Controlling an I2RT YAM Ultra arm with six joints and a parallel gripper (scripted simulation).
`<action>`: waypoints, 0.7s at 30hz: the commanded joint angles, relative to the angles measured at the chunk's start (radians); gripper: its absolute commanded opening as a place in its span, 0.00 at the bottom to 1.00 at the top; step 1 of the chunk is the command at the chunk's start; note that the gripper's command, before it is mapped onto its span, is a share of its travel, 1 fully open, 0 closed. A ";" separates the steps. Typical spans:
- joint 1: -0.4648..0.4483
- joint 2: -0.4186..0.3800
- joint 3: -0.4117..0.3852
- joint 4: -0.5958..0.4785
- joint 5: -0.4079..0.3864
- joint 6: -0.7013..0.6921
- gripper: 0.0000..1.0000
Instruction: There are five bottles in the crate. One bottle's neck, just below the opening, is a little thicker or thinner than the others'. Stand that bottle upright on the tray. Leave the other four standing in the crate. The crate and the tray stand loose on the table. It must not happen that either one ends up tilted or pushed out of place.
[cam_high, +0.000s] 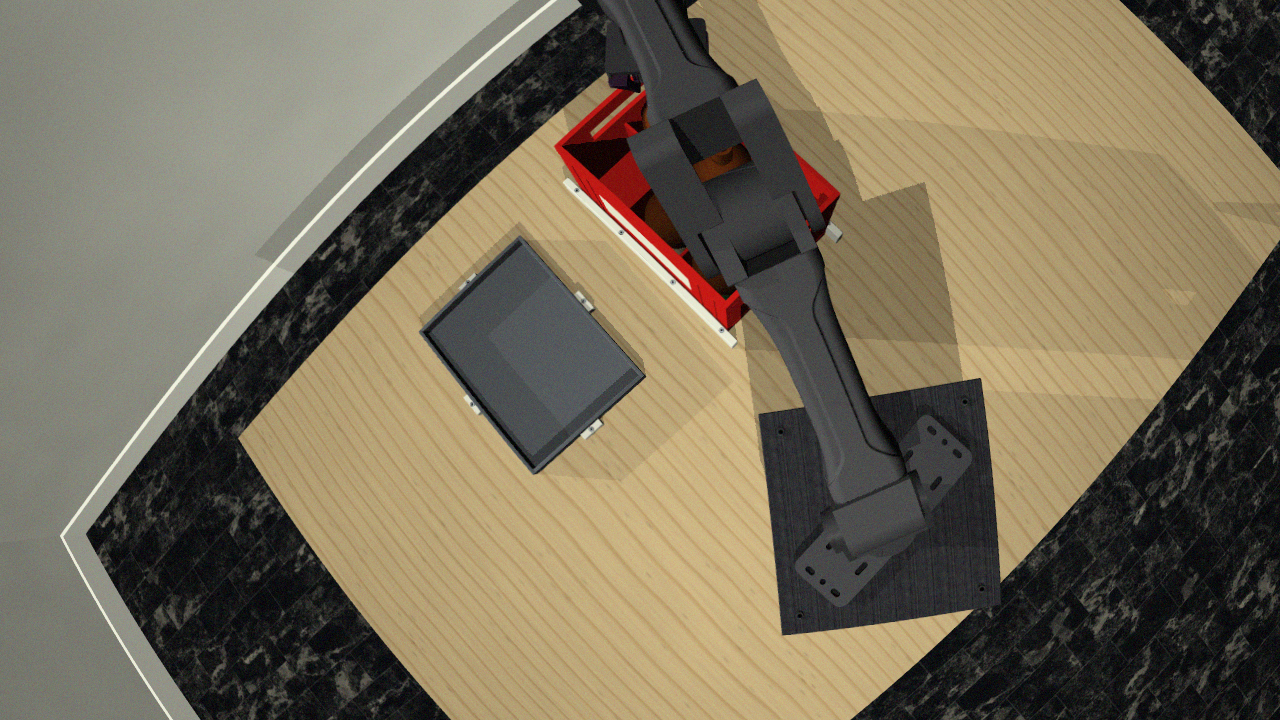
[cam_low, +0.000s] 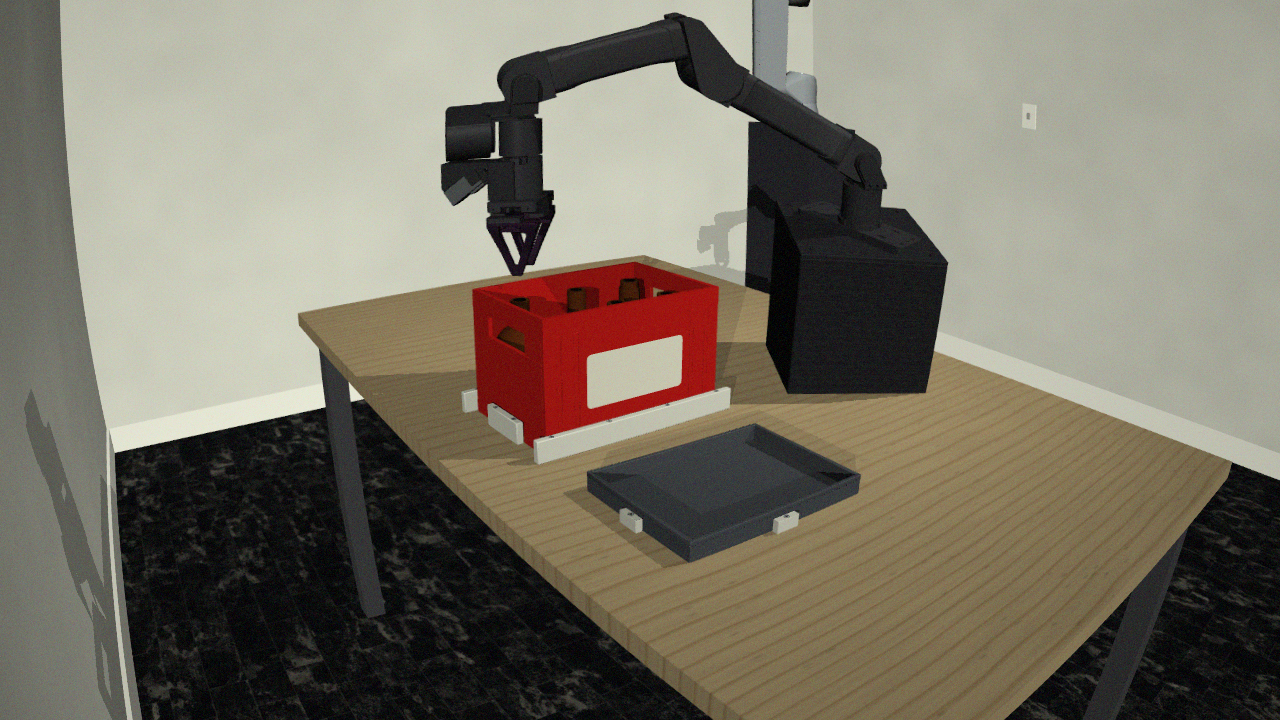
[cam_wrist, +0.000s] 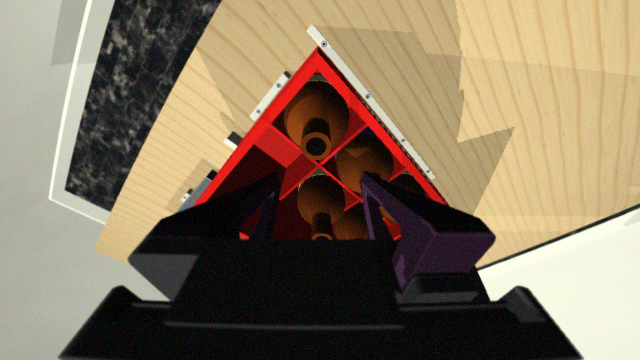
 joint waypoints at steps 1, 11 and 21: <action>0.005 -0.018 -0.013 0.031 -0.005 0.007 0.61; 0.008 -0.010 -0.038 0.074 -0.004 0.012 0.61; 0.008 -0.003 -0.053 0.095 -0.004 0.014 0.61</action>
